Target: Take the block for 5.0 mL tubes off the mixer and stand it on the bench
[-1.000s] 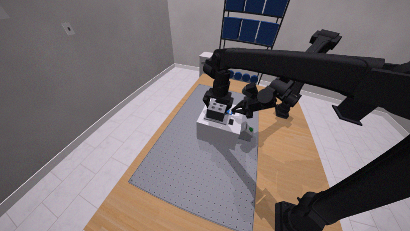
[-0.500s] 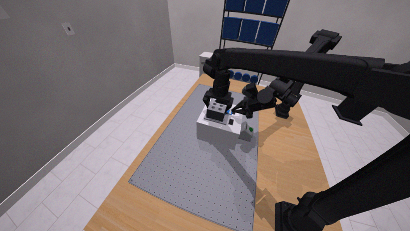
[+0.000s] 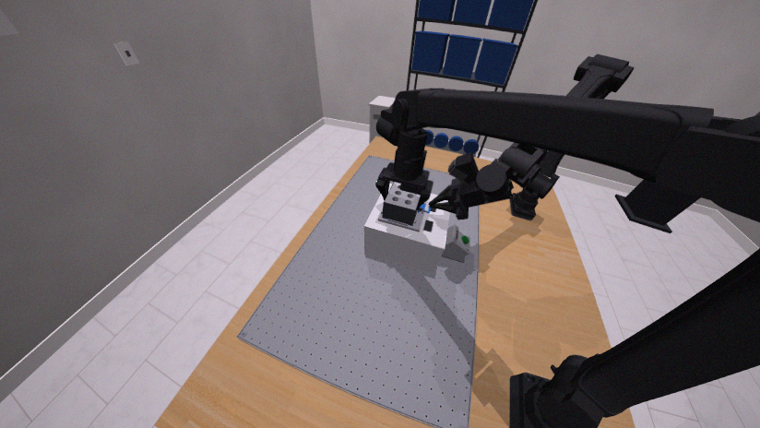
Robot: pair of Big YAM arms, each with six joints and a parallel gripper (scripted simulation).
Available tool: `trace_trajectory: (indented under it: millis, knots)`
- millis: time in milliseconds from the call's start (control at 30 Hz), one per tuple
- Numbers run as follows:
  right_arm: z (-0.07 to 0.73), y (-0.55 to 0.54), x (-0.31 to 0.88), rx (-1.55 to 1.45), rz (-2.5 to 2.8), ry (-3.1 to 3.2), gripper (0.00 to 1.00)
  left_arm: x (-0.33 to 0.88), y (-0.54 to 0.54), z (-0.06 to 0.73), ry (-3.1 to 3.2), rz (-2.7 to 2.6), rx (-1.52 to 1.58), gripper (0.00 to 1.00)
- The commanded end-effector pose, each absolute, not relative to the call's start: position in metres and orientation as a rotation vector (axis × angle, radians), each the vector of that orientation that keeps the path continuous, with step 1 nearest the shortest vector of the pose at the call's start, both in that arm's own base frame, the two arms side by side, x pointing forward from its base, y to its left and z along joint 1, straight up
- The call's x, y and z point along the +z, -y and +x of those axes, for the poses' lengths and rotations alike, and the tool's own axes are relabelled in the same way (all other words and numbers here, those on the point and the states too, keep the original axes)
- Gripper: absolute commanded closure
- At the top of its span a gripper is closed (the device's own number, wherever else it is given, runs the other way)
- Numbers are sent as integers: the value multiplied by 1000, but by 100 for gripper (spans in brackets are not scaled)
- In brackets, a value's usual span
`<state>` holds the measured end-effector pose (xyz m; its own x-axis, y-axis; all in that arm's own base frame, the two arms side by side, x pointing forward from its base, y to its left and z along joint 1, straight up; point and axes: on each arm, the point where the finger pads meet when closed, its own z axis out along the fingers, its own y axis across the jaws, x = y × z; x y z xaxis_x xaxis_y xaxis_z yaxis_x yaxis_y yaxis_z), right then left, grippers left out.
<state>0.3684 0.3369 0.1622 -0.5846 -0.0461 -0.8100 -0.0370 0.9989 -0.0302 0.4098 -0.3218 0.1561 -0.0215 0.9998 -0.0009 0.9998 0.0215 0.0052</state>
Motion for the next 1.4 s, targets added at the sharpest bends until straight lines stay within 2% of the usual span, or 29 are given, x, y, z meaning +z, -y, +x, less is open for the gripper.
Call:
trace_trajectory:
  millis: [0,1367]
  knots:
    - [380,-344,166,-4,-45,-2192,100,165,330,428,-2217,2165,10,100]
    - [378,-341,158,-5,-45,-2194,100,165,330,428,-2217,2165,10,100]
